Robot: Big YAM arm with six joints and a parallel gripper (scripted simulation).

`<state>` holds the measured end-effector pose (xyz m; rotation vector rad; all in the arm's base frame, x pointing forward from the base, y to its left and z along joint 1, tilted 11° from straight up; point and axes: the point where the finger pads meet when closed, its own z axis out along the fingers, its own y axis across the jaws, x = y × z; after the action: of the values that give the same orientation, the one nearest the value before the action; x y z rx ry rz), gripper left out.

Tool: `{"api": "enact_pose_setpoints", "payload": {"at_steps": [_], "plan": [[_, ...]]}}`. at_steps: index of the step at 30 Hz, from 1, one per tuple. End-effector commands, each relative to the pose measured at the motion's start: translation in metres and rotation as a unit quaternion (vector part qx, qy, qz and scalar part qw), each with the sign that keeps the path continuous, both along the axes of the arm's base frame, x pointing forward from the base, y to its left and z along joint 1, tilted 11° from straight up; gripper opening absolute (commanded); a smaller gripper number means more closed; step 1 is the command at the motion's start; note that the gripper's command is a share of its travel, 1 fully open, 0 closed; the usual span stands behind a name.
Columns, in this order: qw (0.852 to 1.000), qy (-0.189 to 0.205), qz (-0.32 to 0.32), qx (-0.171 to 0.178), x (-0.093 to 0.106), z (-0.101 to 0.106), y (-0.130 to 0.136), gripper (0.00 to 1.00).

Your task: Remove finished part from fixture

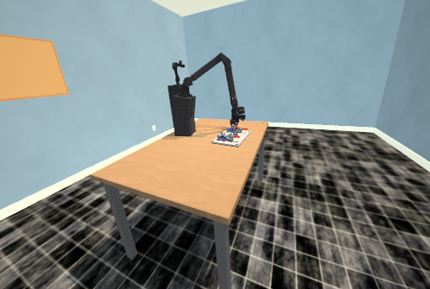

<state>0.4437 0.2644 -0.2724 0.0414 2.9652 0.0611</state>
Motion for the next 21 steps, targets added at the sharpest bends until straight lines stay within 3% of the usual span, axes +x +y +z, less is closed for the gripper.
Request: {"api": "enact_pose_setpoints", "payload": {"at_steps": [1, 21], "plan": [[1.0, -0.012, -0.005, 0.008, 0.0168, 0.0073, 0.003, 0.0], [1.0, -0.016, -0.006, 0.011, 0.0207, 0.0097, 0.0054, 0.0]]}}
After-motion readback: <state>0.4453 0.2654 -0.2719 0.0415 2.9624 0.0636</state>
